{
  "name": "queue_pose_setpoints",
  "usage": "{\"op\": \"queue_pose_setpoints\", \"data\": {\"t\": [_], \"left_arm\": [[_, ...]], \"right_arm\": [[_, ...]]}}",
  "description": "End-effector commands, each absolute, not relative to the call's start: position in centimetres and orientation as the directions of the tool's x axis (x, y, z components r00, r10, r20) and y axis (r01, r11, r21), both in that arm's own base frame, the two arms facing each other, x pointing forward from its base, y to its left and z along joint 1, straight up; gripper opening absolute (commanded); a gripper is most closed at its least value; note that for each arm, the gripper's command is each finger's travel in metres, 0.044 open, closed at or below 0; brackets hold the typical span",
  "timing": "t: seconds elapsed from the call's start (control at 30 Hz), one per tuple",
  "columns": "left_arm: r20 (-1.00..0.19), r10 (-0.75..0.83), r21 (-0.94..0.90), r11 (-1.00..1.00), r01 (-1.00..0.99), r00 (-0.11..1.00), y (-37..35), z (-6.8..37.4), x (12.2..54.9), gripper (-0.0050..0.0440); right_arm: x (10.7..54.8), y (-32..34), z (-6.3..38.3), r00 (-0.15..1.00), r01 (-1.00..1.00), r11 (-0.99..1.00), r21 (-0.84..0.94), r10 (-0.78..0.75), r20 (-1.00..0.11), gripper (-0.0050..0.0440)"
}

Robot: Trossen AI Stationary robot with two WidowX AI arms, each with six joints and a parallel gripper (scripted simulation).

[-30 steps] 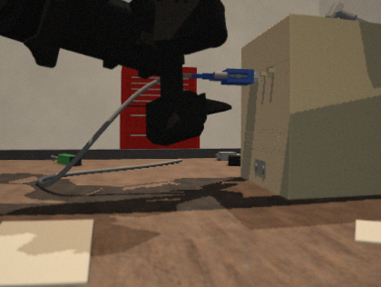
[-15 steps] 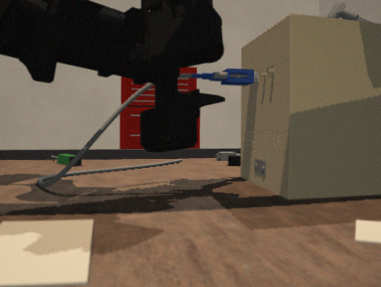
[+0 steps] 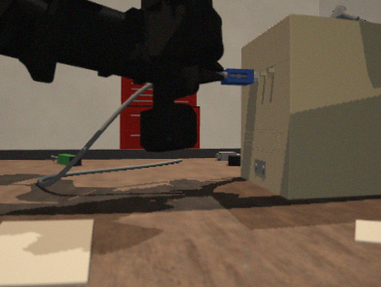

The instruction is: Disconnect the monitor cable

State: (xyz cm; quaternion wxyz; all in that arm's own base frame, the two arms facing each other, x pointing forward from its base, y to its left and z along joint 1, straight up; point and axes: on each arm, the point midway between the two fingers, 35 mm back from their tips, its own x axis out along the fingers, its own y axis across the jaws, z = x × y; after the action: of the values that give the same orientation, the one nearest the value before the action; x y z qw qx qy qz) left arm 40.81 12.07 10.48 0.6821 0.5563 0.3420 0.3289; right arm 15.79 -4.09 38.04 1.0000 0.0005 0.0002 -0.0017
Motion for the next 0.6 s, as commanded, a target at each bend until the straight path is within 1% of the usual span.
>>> {"op": "queue_pose_setpoints", "data": {"t": [0.0, 0.5, 0.57], "left_arm": [[-0.087, 0.832, 0.983, 0.161, -0.088, 0.548, 12.11, 11.28, 40.9, 0.0], [-0.149, 0.819, 0.957, 0.261, -0.128, 0.554, 12.16, 11.52, 40.87, 0.0], [-0.171, 0.812, 0.944, 0.297, -0.143, 0.558, 12.19, 11.61, 40.89, 0.0]], "right_arm": [[15.76, -3.94, 38.37, 1.0, 0.0, 1.0, -0.006, 0.0, 0.001, 0.044], [15.76, -3.94, 38.37, 1.0, 0.0, 1.0, -0.006, 0.0, 0.001, 0.044], [15.76, -3.94, 38.37, 1.0, 0.0, 1.0, -0.006, 0.0, 0.001, 0.044]]}}
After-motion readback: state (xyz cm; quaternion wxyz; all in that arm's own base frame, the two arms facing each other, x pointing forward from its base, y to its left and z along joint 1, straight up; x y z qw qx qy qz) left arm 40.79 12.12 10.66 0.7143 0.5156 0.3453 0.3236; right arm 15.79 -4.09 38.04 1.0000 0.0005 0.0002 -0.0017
